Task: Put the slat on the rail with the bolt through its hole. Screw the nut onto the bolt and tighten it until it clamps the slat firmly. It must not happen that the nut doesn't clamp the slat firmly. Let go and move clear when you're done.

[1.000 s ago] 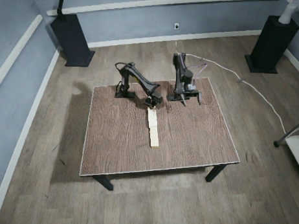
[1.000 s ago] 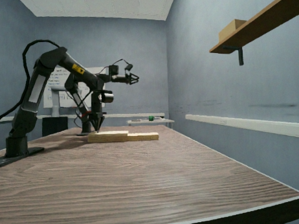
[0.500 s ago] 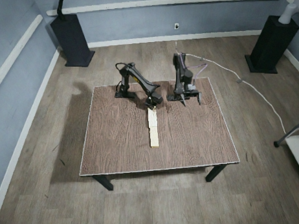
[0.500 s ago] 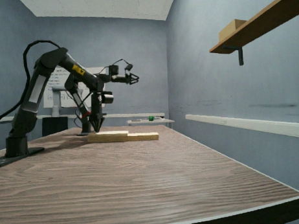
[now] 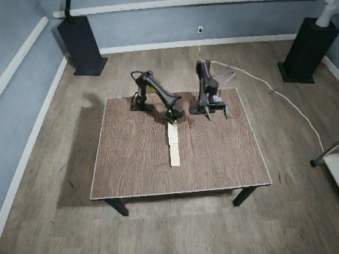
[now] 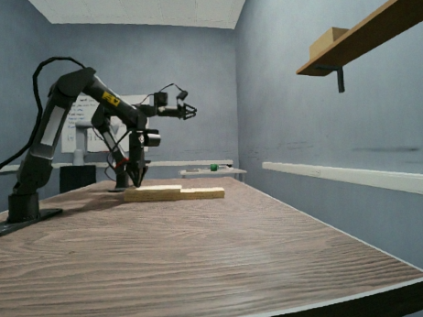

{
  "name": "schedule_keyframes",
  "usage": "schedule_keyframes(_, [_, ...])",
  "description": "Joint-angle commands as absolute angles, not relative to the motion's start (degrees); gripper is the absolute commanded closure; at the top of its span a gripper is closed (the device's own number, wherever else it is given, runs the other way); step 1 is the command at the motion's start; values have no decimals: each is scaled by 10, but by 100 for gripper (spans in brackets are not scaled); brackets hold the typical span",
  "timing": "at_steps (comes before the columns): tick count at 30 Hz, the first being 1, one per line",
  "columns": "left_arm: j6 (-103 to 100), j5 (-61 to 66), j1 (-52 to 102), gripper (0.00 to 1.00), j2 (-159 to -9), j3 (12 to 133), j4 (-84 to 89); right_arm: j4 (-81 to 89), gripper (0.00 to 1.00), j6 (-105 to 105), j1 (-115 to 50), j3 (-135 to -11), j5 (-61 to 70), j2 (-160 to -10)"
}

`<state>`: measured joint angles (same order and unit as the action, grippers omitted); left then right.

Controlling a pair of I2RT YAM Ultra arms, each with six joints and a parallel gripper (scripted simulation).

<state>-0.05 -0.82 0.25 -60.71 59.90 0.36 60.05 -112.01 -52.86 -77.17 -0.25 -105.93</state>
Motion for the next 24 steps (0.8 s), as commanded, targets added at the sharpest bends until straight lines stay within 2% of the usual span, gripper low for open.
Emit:
schedule_keyframes(1, [0, 0, 0, 0, -599, 603, -3, 576, 88, -1113, -535, -746, 5, -1064])
schedule_keyframes(24, [0, 0, 0, 0, -599, 603, -3, 584, 88, -1113, -535, -752, 5, -1063])
